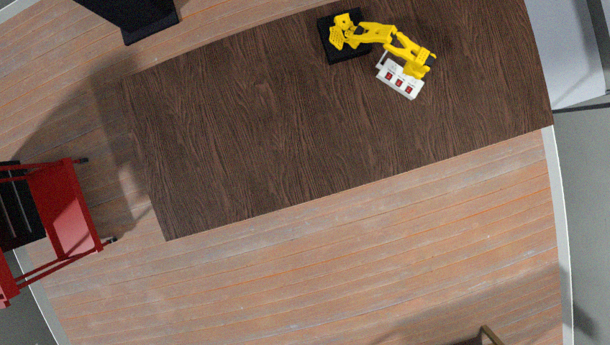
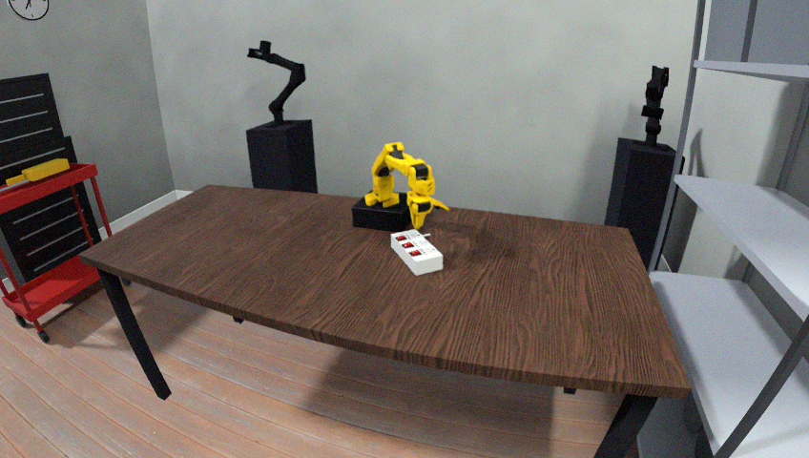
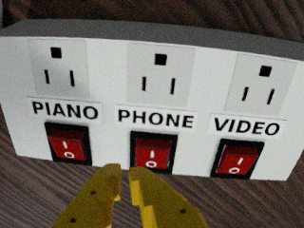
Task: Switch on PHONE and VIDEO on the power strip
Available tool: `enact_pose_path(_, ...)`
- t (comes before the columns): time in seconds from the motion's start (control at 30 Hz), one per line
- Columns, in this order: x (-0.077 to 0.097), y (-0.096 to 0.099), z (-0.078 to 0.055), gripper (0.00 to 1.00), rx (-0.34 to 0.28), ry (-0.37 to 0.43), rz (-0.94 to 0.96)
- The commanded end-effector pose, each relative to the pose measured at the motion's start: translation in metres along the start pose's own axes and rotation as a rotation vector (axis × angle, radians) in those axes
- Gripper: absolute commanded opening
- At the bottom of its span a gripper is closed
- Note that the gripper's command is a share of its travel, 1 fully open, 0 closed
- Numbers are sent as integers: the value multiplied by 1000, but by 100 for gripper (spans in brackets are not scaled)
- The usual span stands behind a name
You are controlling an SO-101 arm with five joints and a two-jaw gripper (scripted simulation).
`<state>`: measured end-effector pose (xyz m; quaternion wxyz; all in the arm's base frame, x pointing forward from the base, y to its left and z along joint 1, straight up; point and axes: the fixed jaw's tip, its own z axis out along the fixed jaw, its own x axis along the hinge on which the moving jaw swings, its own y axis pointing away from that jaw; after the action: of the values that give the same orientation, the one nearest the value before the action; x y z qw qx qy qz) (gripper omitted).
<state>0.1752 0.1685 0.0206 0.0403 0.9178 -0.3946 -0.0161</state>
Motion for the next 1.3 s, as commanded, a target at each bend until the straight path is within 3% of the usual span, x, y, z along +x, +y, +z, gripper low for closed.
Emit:
enact_pose_path(0.0,2,2,3,0,-20,-2,1)
enact_pose_path(0.63,5,1,3,0,-18,-3,-45)
enact_pose_path(1.27,17,0,4,0,-5,-8,-314)
